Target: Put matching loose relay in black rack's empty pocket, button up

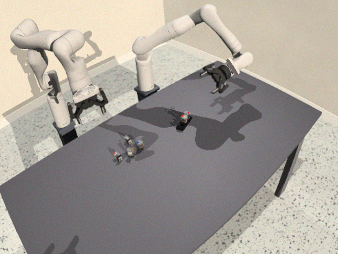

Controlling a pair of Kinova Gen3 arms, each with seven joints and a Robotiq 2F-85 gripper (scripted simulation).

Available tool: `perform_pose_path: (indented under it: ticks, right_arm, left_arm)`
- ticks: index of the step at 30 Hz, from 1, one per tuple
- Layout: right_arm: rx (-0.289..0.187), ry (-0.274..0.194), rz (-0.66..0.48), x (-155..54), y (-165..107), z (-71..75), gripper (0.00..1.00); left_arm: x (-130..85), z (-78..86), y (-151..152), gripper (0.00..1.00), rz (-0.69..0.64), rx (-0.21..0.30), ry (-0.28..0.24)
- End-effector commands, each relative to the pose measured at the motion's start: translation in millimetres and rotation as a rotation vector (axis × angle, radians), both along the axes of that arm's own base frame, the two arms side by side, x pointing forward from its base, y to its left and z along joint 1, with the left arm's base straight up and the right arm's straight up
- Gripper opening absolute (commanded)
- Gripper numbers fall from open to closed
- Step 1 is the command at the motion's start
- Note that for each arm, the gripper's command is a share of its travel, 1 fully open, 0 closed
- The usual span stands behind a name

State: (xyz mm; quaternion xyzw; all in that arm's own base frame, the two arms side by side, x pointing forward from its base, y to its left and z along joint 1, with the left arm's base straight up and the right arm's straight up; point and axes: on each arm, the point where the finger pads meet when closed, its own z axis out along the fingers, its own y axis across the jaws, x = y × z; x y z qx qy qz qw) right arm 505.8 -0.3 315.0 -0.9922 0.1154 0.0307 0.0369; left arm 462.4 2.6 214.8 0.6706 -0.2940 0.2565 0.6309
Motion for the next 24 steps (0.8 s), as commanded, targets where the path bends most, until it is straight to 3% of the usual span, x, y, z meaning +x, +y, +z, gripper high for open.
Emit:
perform_pose_path:
  ticks: [1,16,24]
  right_arm:
    - [0.000,-0.002,0.000,0,0,1.1,1.000]
    - [-0.003,0.000,-0.045,0,-8,-0.5,1.000]
    - [-0.010,0.006,-0.147,-2,-25,-4.0,1.000]
  left_arm:
    - [0,1.0,0,1.000,0.000,0.001,-0.002]
    - [0,1.0,0,1.000,0.000,0.001,-0.002]
    - [0,1.0,0,1.000,0.000,0.001,-0.002]
